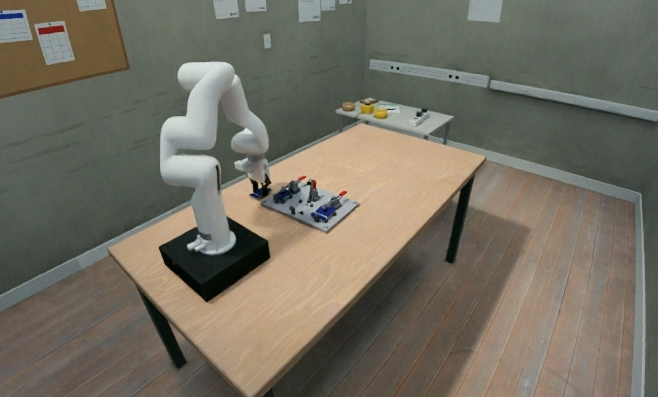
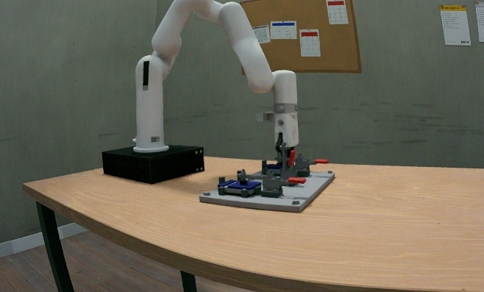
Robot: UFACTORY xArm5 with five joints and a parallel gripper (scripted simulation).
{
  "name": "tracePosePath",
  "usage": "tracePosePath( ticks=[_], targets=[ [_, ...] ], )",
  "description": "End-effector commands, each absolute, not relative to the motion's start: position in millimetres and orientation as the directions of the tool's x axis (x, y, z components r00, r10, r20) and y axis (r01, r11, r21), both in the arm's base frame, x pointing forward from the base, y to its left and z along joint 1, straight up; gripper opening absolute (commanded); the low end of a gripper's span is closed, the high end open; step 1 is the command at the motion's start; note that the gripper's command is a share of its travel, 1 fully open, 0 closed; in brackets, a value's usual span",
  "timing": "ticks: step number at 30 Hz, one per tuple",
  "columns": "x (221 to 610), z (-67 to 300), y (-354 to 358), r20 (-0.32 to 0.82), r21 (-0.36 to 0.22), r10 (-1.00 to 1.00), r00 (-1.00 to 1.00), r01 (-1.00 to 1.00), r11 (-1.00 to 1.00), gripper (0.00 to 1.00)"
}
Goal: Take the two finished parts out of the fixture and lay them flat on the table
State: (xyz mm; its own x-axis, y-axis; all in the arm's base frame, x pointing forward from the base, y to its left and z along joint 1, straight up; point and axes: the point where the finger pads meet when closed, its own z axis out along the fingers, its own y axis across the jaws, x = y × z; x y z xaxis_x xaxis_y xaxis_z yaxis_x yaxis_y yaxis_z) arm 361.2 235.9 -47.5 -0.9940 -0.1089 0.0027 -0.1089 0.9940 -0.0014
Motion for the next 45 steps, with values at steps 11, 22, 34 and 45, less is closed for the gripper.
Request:
tracePosePath(
  ticks=[11, 22, 34, 45],
  targets=[
    [362.5, -47.6, 236.7, -0.001, 0.000, -0.109, -0.994, -0.109, 0.994, 0.00],
    [362.5, -50.8, 236.7, -0.001, 0.000, -0.109, -0.994, -0.109, 0.994, 0.00],
    [362.6, -53.6, 236.7, -0.001, 0.000, -0.109, -0.994, -0.109, 0.994, 0.00],
    [362.6, -53.7, 236.7, -0.001, 0.000, -0.109, -0.994, -0.109, 0.994, 0.00]
  ],
)
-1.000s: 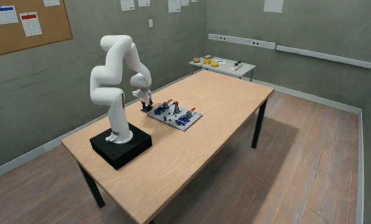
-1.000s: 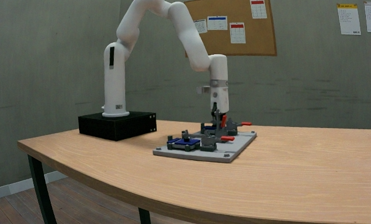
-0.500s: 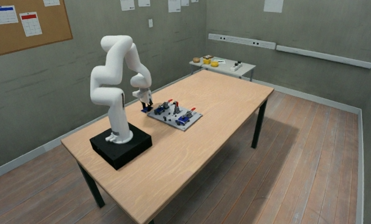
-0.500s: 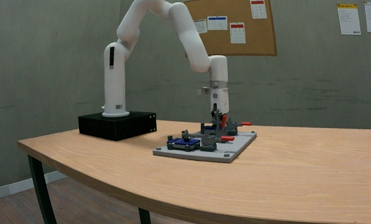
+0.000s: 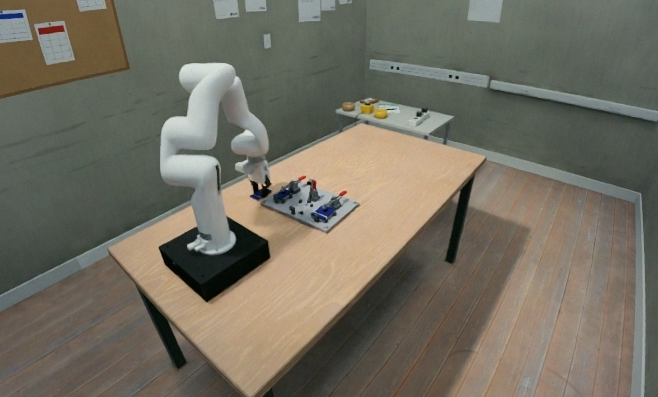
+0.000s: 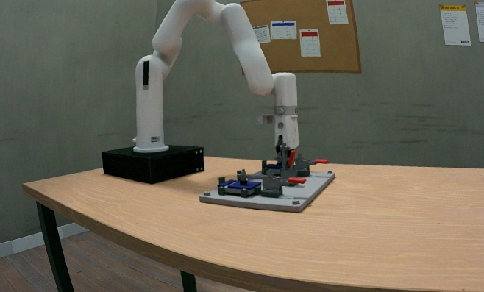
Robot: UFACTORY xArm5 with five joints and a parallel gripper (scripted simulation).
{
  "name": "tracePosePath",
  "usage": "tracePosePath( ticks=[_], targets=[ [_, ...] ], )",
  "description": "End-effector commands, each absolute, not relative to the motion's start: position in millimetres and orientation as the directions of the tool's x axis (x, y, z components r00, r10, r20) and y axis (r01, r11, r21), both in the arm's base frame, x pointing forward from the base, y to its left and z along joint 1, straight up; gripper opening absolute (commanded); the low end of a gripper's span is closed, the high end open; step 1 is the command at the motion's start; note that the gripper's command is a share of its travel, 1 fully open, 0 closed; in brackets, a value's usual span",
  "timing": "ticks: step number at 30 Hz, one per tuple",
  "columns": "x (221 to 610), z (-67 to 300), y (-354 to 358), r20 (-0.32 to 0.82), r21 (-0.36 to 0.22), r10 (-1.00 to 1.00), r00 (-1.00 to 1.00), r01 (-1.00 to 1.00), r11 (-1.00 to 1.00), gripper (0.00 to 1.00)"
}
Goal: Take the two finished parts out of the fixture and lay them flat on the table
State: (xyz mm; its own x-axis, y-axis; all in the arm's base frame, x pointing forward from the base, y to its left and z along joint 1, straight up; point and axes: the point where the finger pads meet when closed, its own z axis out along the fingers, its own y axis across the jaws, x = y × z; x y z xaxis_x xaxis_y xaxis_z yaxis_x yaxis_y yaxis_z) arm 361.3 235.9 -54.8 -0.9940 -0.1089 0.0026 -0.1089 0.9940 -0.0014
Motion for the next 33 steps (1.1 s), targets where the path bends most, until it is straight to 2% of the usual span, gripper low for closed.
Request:
tracePosePath(
  ticks=[1, 6, 7, 33],
  targets=[
    [362.6, -53.7, 236.7, -0.001, 0.000, -0.109, -0.994, -0.109, 0.994, 0.00],
    [362.6, -53.7, 236.7, -0.001, 0.000, -0.109, -0.994, -0.109, 0.994, 0.00],
    [362.6, -53.7, 236.7, -0.001, 0.000, -0.109, -0.994, -0.109, 0.994, 0.82],
    [362.5, -53.7, 236.7, -0.001, 0.000, -0.109, -0.994, -0.109, 0.994, 0.82]
  ],
)
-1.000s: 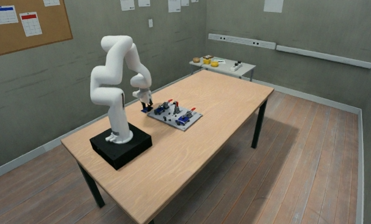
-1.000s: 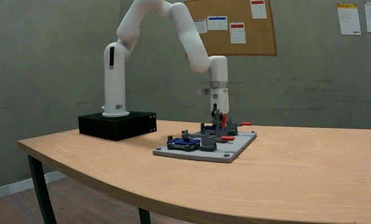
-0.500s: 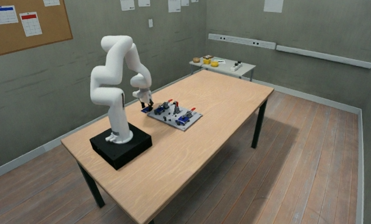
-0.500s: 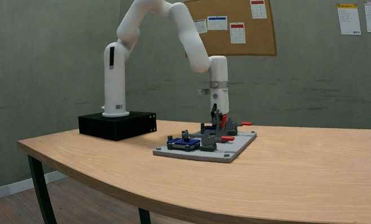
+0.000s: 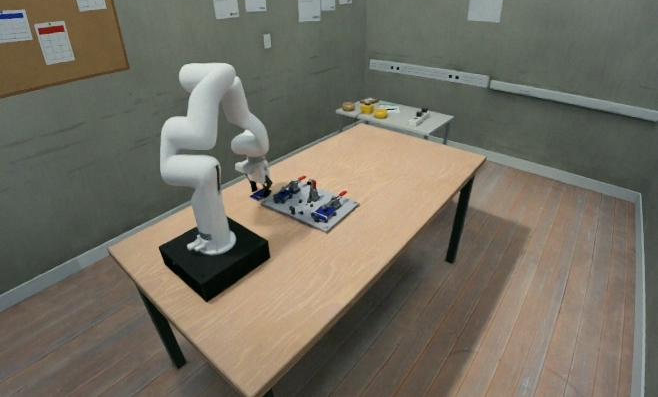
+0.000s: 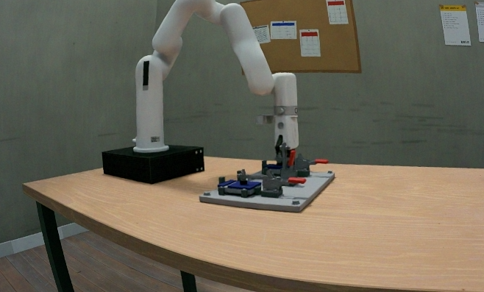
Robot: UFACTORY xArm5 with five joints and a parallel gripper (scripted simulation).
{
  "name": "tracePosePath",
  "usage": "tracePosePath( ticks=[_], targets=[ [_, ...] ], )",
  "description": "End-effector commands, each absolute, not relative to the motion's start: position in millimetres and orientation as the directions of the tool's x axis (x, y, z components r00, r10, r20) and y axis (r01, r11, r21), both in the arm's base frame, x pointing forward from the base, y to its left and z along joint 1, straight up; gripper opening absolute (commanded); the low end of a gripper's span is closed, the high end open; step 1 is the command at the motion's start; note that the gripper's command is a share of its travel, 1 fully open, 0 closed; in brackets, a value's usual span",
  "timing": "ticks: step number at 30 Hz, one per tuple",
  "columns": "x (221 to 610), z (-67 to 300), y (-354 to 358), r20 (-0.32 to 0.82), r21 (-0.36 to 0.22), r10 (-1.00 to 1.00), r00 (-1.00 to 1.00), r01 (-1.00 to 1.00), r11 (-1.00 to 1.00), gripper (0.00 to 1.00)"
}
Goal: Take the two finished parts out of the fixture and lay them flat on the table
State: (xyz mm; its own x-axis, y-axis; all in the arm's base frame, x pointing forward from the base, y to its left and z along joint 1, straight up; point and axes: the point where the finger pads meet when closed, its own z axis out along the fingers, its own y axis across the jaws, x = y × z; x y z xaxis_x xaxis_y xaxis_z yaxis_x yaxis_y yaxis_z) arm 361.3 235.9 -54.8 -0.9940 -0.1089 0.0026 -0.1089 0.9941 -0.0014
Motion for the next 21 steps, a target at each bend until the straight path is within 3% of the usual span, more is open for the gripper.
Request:
tracePosePath(
  ticks=[1, 21],
  targets=[
    [362.5, -53.7, 236.7, -0.001, 0.000, -0.109, -0.994, -0.109, 0.994, 0.82],
    [362.5, -42.2, 236.8, -0.001, 0.000, -0.109, -0.994, -0.109, 0.994, 0.82]
  ],
)
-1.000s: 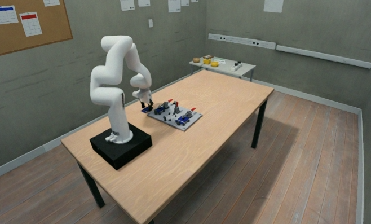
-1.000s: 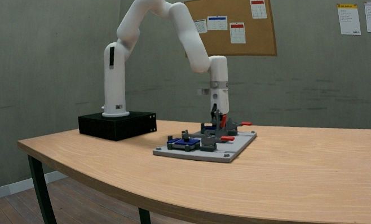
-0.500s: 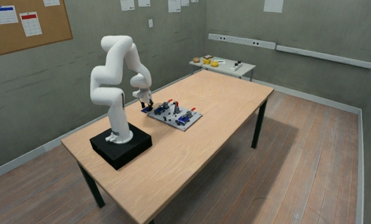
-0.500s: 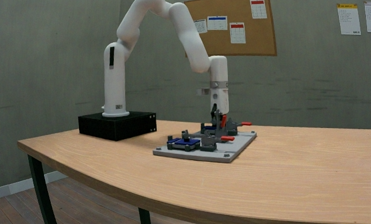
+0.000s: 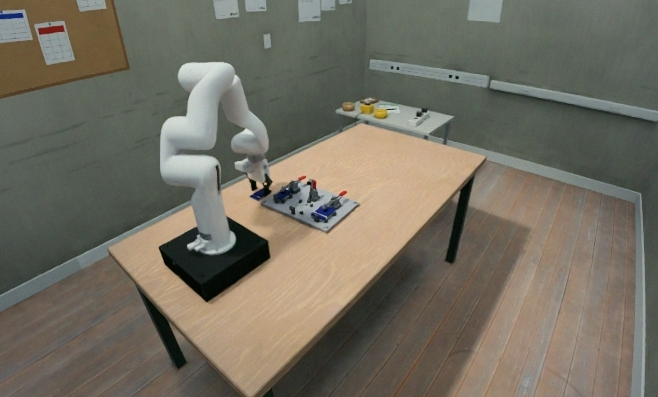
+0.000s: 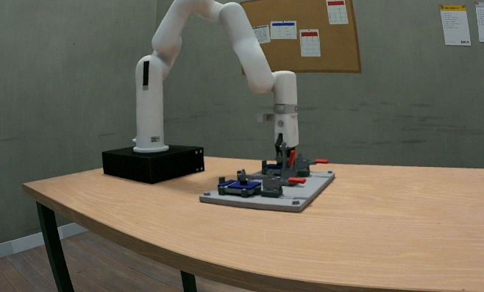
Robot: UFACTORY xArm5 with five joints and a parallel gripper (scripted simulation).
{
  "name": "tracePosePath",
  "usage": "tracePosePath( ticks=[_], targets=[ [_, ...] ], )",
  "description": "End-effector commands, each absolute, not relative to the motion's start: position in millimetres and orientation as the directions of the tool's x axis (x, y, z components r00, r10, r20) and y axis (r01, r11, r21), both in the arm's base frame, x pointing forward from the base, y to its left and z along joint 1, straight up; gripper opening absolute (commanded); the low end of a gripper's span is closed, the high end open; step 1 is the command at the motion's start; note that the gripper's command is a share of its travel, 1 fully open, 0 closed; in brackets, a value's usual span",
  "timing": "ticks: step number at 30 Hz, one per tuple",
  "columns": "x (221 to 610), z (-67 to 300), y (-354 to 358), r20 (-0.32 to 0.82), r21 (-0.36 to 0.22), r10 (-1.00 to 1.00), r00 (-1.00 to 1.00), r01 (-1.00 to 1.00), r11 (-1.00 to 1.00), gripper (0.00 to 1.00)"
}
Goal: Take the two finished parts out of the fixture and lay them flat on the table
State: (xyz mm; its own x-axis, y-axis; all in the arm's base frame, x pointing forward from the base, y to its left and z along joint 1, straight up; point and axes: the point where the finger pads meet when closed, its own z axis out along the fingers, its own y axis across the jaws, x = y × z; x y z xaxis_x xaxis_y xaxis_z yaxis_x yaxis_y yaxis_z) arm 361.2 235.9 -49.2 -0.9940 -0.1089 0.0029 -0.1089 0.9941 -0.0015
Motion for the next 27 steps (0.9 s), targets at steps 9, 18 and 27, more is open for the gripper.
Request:
tracePosePath(
  ticks=[9, 18, 27],
  targets=[
    [362.4, -19.7, 236.8, -0.001, 0.000, -0.109, -0.994, -0.109, 0.994, 0.82],
    [362.3, 17.3, 237.0, -0.001, 0.000, -0.109, -0.994, -0.109, 0.994, 0.82],
    [362.2, 38.5, 237.1, -0.001, 0.000, -0.109, -0.994, -0.109, 0.994, 0.82]
  ],
)
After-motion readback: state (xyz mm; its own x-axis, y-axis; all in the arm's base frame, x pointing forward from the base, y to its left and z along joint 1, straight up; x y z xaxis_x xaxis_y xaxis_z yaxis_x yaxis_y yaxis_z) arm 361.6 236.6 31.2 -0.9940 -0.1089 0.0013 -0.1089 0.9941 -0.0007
